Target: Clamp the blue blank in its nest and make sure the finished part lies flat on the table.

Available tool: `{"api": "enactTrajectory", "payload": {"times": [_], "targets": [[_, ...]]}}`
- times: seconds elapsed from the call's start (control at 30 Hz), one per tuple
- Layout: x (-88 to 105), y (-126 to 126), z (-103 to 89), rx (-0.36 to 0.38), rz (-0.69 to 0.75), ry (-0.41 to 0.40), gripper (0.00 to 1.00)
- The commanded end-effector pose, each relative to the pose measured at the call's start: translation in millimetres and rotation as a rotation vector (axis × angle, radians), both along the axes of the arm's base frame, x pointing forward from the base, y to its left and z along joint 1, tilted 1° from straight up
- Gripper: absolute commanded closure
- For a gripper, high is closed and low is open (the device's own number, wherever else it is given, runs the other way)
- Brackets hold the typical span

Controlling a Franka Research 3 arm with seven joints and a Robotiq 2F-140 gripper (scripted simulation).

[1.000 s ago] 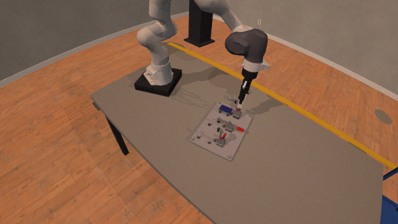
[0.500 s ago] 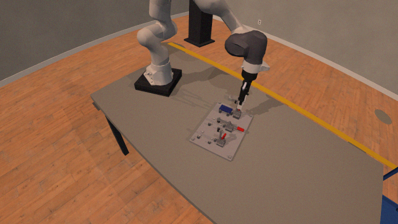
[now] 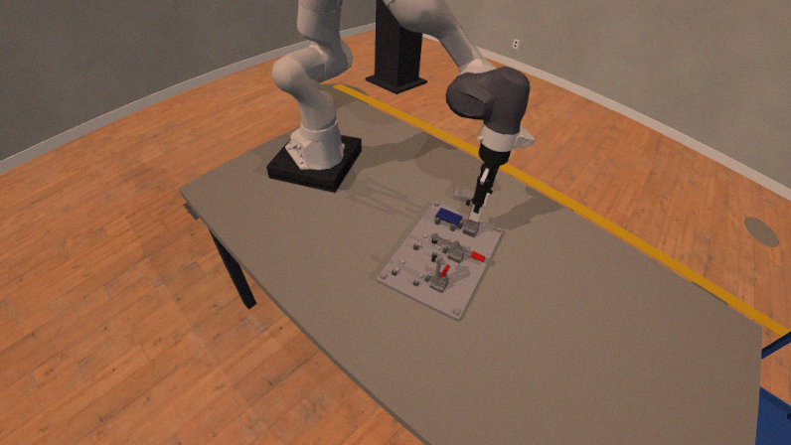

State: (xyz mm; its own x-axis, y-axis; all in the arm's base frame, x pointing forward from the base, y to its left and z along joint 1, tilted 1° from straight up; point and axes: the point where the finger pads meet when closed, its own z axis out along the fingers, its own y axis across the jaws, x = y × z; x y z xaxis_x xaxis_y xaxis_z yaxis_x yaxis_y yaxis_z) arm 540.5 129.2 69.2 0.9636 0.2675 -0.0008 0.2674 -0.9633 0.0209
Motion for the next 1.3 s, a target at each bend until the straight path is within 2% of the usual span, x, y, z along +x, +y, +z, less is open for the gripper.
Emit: {"api": "enactTrajectory", "payload": {"times": [0.0, 0.5, 0.53, 1.27], "targets": [[1.6, -0.1, -11.1, -0.001, -0.005, -0.007, 0.72], [1.7, -0.2, -14.6, -0.001, -0.005, -0.007, 0.72], [1.7, -0.2, -14.6, -0.001, -0.005, -0.007, 1.00], [1.7, -0.2, -14.6, -0.001, -0.005, -0.007, 1.00]]}}
